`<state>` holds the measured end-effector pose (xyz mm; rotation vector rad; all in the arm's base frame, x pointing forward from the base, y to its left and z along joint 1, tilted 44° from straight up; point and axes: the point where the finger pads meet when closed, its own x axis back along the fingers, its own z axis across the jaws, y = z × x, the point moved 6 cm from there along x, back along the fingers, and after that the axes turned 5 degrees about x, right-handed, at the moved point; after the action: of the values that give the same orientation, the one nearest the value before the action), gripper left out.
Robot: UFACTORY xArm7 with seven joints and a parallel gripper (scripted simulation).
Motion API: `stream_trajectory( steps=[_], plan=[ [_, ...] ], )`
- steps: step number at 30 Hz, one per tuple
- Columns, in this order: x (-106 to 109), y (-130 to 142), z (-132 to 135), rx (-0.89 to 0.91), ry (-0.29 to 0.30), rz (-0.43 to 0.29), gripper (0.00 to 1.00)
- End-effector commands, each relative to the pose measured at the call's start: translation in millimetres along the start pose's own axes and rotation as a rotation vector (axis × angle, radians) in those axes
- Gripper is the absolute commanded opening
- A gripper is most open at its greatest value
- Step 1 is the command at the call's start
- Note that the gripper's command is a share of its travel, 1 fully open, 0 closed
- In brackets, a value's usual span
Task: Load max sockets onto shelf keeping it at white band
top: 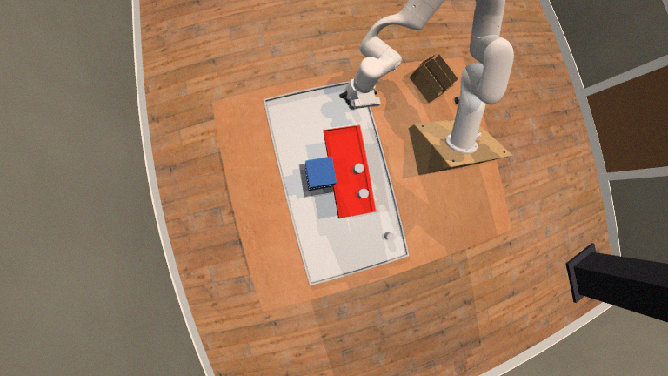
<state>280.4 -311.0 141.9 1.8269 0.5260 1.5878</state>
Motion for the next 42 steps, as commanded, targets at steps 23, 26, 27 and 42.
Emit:
stream_trajectory(
  steps=[23,26,27,42],
  plan=[
    [-35,0,2,0.0,0.003,-0.001,0.61],
    [-35,0,2,0.0,0.003,-0.001,0.61],
    [-35,0,2,0.0,0.003,-0.001,0.61],
    [-39,0,3,0.0,0.003,-0.001,0.0]
  ],
)
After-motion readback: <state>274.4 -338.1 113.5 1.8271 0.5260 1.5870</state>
